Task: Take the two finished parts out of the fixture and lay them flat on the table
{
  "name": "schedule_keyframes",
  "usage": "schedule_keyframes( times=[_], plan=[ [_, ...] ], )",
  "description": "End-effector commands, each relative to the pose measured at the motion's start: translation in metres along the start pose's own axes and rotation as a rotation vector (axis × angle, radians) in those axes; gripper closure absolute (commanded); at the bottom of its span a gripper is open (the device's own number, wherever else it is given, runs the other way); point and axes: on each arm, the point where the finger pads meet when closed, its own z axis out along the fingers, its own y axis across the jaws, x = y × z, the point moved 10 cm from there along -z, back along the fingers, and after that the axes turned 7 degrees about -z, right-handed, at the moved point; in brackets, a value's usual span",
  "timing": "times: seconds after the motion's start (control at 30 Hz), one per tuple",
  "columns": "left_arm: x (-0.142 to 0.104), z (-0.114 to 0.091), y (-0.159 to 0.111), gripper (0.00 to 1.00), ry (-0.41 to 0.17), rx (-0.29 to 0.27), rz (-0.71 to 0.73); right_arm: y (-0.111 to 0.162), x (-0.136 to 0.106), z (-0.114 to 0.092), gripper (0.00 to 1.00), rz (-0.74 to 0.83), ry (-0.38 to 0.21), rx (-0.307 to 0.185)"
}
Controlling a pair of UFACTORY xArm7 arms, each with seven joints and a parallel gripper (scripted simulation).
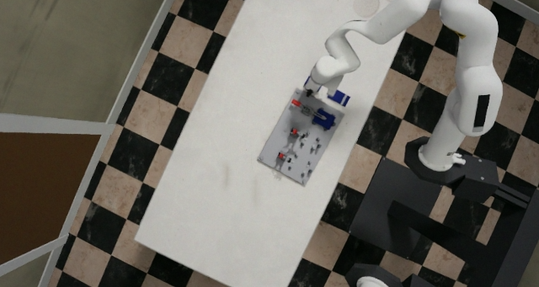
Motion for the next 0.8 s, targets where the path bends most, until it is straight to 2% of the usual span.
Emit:
schedule_keyframes(
  times=[0.0, 0.47, 0.77],
  plan=[
    [0.001, -0.002, 0.0, 0.0, 0.004, -0.002, -0.002, 0.001, -0.001, -0.002, 0.31, 0.0, -0.005, -0.002],
    [0.001, -0.002, 0.0, 0.0, 0.004, -0.002, -0.002, 0.001, -0.001, -0.011, 0.31, 0.0, -0.005, -0.002],
    [0.001, -0.002, 0.0, 0.0, 0.004, -0.002, -0.002, 0.001, -0.001, -0.039, 0.31, 0.0, -0.005, -0.002]
  ],
)
